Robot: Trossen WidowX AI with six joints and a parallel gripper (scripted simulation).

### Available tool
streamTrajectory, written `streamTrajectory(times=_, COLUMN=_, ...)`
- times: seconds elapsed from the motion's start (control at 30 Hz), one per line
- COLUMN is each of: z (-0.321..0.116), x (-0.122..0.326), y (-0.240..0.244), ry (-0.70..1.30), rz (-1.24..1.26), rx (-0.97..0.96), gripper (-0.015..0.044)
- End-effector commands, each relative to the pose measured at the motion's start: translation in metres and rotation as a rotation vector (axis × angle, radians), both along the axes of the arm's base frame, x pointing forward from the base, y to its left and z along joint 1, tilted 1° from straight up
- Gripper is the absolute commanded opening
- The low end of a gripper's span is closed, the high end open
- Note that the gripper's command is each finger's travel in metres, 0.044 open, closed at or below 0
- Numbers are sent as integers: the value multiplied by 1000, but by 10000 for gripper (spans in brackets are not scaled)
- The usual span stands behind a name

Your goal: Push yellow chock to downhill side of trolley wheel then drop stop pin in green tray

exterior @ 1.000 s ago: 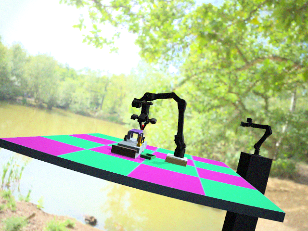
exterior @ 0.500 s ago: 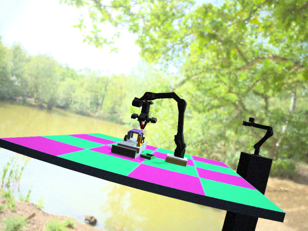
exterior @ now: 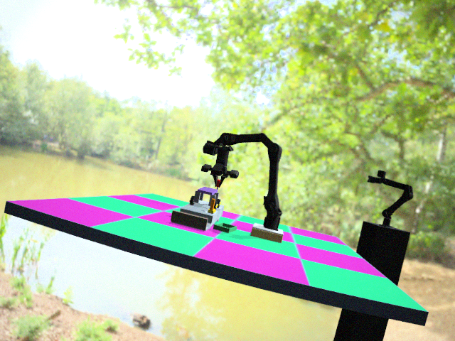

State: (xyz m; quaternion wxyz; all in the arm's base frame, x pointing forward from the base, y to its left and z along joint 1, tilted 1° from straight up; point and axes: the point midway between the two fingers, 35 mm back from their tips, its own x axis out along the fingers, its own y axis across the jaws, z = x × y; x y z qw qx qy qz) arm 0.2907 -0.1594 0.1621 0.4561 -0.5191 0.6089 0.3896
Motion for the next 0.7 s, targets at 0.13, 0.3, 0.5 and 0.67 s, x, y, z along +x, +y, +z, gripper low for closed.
streamTrajectory(times=0.13, z=1, x=-12, y=-1, ry=-5, rz=5, rx=-4, gripper=0)
streamTrajectory(times=0.3, z=-1, x=-27, y=1, ry=-4, rz=5, rx=-4, gripper=0)
streamTrajectory(times=0.5, z=-2, x=-48, y=3, ry=-2, rz=5, rx=-4, gripper=0)
streamTrajectory(times=0.67, z=-2, x=-64, y=5, ry=-1, rz=5, rx=-4, gripper=0)
